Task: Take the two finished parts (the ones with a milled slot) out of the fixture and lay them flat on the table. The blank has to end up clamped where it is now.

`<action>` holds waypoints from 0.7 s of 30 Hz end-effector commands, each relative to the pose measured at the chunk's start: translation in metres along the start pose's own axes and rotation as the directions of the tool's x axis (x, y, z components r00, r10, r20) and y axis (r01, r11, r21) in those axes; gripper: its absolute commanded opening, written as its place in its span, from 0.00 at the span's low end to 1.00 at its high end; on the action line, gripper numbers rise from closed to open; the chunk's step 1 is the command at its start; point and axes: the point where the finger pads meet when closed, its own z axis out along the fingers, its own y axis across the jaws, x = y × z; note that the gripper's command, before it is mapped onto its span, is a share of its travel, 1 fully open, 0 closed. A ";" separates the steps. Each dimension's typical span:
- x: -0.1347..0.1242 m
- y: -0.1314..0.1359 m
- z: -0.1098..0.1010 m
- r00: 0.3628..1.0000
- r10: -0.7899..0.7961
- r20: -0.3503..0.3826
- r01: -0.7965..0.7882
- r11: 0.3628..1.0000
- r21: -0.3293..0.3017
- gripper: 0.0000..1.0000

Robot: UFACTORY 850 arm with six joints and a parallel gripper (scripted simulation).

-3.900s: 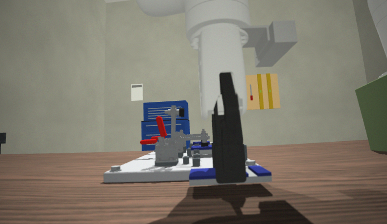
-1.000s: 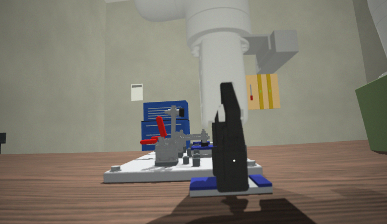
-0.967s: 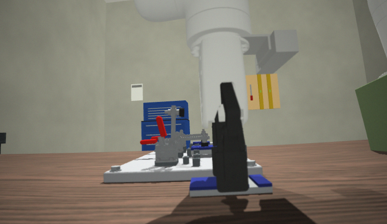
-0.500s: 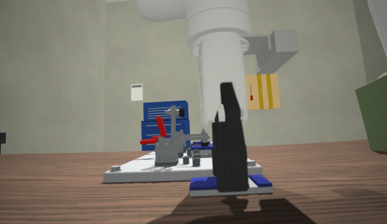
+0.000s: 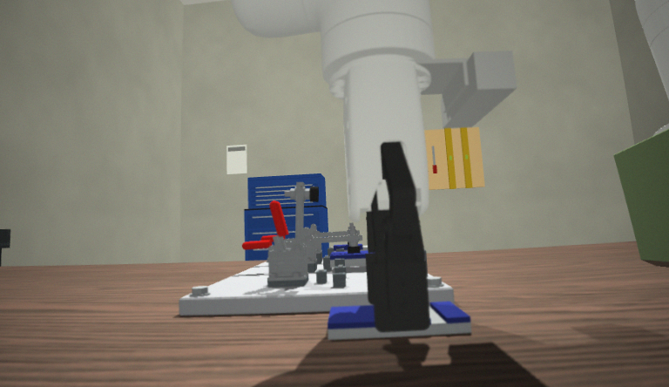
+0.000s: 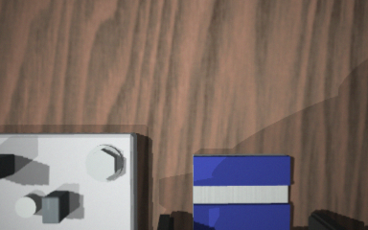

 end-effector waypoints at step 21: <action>-0.001 0.000 -0.054 1.000 0.000 0.002 0.000 1.000 -0.001 0.82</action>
